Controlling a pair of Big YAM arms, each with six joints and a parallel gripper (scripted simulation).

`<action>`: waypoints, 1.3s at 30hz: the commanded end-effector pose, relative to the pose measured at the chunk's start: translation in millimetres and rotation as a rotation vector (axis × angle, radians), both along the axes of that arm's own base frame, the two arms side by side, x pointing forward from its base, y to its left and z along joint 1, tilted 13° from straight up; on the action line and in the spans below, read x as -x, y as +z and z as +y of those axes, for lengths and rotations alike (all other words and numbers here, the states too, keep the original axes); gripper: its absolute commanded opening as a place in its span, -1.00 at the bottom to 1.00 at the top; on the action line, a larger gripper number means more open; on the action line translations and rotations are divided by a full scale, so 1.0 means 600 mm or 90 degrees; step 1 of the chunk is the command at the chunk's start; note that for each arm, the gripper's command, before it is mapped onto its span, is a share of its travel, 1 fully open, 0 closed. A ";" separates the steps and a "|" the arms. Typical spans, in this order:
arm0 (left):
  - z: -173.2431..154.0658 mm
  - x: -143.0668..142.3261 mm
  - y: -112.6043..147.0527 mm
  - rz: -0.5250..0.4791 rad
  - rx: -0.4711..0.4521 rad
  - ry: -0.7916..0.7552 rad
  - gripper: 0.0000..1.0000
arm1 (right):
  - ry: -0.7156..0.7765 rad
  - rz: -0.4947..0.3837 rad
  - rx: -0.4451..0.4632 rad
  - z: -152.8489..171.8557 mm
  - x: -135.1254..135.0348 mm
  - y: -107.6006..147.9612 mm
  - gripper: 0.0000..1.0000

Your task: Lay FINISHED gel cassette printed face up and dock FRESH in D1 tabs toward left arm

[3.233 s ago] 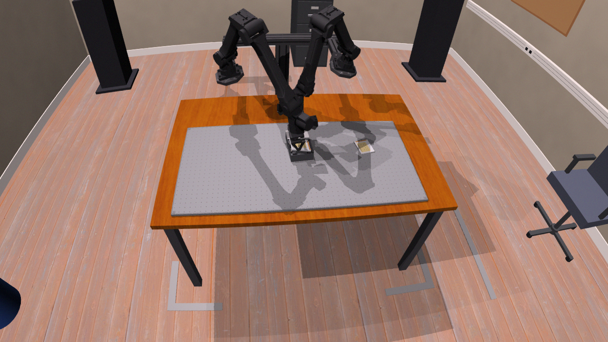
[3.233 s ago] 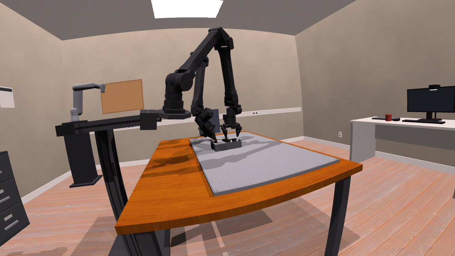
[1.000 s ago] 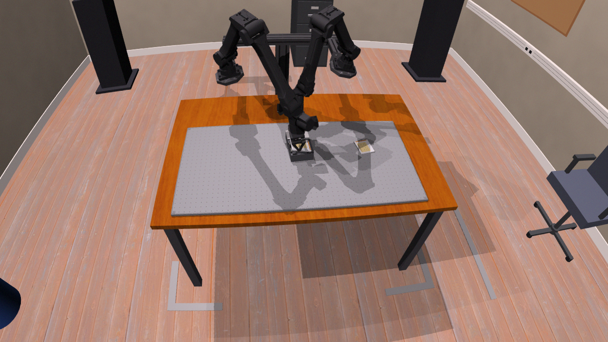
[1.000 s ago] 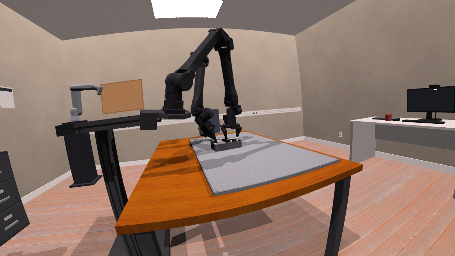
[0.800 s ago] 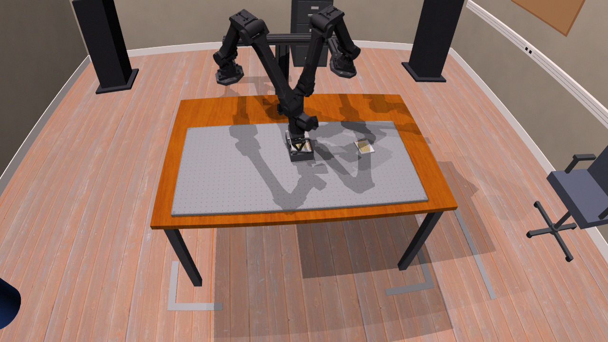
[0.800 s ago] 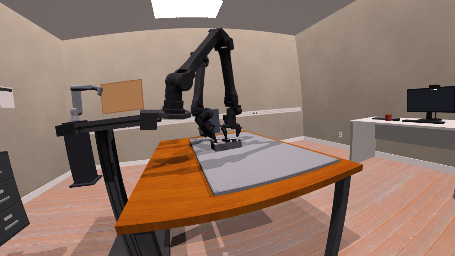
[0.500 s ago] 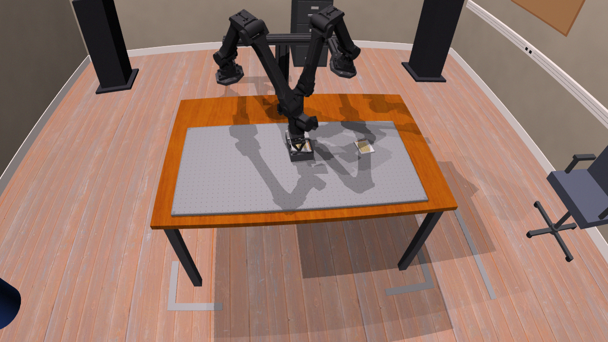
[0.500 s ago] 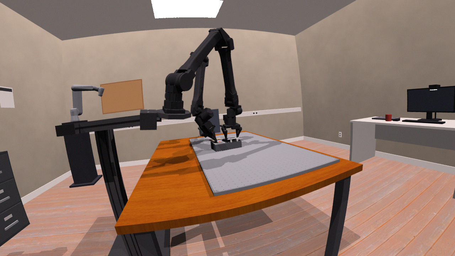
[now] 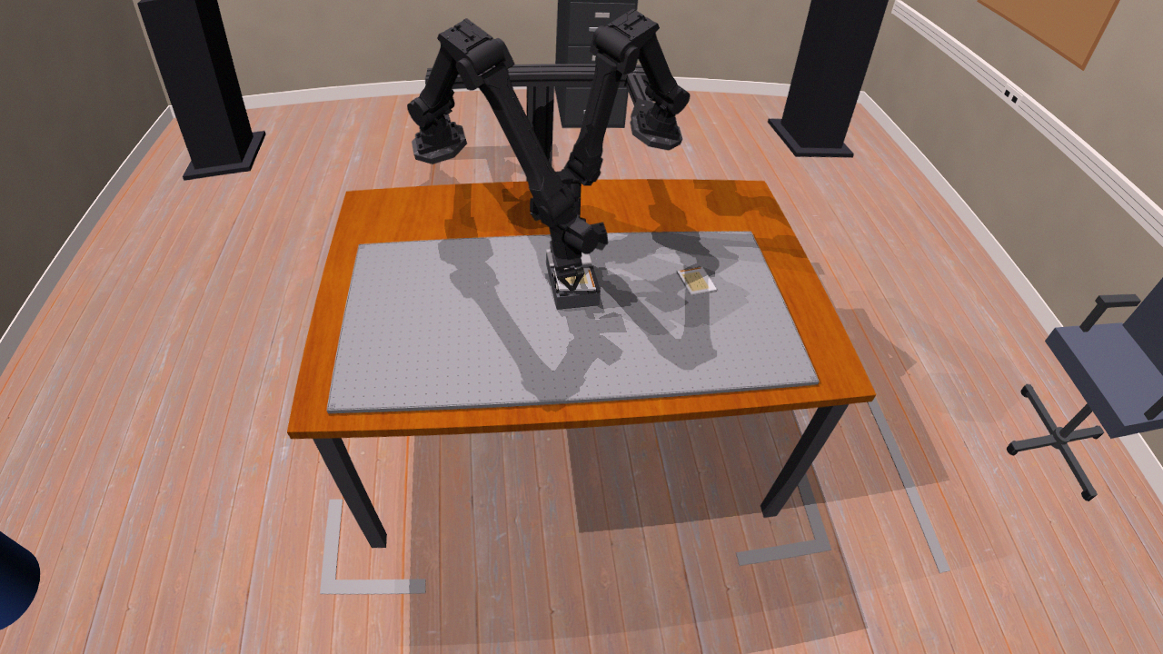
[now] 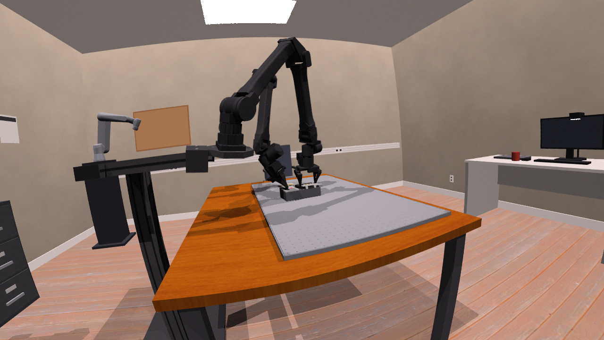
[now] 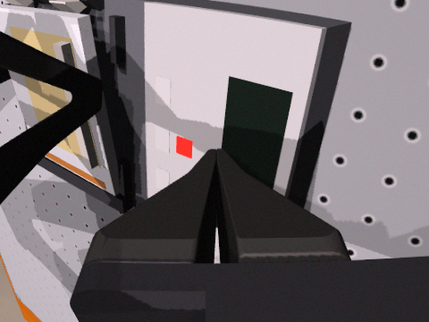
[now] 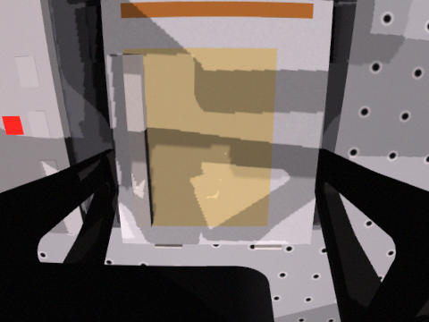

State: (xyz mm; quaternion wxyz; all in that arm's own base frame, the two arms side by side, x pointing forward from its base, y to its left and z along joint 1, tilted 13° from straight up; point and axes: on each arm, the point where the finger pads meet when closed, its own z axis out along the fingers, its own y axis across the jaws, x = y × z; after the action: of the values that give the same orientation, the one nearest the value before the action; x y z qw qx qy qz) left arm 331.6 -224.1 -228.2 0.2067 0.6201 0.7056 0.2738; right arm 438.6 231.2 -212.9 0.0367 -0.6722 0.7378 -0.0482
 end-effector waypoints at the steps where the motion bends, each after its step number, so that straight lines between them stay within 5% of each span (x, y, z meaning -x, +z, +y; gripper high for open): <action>1: 0.065 0.044 -0.083 0.076 -0.053 0.006 -1.00 | 0.017 -0.021 -0.029 0.028 -0.015 -0.006 -1.00; 39: 0.065 0.044 -0.083 0.076 -0.053 0.006 -1.00 | 0.024 -0.034 -0.065 0.025 -0.018 -0.011 -1.00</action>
State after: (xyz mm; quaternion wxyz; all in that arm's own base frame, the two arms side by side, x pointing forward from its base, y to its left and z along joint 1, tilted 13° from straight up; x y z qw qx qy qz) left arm 331.6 -224.1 -228.2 0.2067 0.6201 0.7056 0.2738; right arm 438.8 230.4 -215.0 0.0605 -0.6739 0.7356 -0.0325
